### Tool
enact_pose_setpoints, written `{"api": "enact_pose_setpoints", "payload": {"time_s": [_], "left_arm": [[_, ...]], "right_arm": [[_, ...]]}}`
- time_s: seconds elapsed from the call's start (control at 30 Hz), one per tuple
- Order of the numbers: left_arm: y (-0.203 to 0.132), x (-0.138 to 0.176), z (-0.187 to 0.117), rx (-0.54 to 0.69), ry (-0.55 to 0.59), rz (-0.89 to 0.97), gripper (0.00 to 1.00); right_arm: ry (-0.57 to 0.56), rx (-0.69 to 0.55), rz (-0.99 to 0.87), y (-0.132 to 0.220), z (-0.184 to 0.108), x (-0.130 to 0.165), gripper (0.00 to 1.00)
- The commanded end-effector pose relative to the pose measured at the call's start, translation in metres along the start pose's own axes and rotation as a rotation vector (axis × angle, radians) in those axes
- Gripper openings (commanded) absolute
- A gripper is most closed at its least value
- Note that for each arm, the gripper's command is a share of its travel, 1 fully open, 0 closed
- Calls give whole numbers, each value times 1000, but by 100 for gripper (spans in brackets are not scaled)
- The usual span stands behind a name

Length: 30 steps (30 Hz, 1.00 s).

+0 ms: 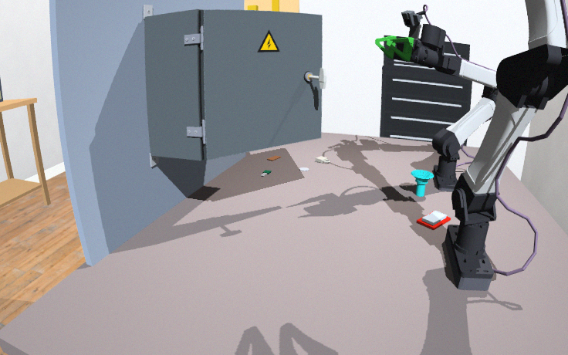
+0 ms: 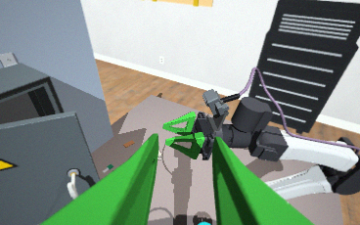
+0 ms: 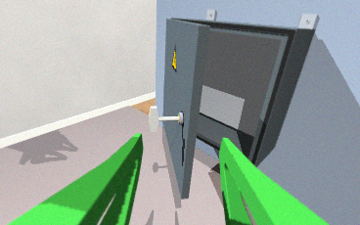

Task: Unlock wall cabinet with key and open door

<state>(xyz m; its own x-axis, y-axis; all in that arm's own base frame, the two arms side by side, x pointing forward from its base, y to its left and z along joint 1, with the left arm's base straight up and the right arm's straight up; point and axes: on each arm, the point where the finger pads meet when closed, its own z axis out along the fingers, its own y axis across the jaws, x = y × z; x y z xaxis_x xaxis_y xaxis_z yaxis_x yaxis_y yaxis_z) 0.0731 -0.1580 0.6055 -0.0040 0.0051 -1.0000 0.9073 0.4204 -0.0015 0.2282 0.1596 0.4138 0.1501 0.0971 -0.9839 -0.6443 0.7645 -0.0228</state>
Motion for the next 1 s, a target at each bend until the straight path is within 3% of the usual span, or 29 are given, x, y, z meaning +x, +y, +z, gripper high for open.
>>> {"api": "enact_pose_setpoints", "payload": {"time_s": [0.0, 0.4, 0.63, 0.7, 0.97], "left_arm": [[-1, 14, -4, 10, 85, 10, 37], [1, 6, -4, -4, 8, 21, 37], [18, 45, 2, -102, 34, 32, 37], [18, 45, 2, -102, 34, 32, 37], [33, 96, 6, -177, 104, 24, 37]], "right_arm": [[-41, -136, 0, 5, 24, 16, 51], [26, -267, -6, -8, 68, 90, 51], [61, -347, -5, -19, 101, 127, 51], [61, -347, -5, -19, 101, 127, 51], [110, -390, 17, -26, 121, 162, 51]]}}
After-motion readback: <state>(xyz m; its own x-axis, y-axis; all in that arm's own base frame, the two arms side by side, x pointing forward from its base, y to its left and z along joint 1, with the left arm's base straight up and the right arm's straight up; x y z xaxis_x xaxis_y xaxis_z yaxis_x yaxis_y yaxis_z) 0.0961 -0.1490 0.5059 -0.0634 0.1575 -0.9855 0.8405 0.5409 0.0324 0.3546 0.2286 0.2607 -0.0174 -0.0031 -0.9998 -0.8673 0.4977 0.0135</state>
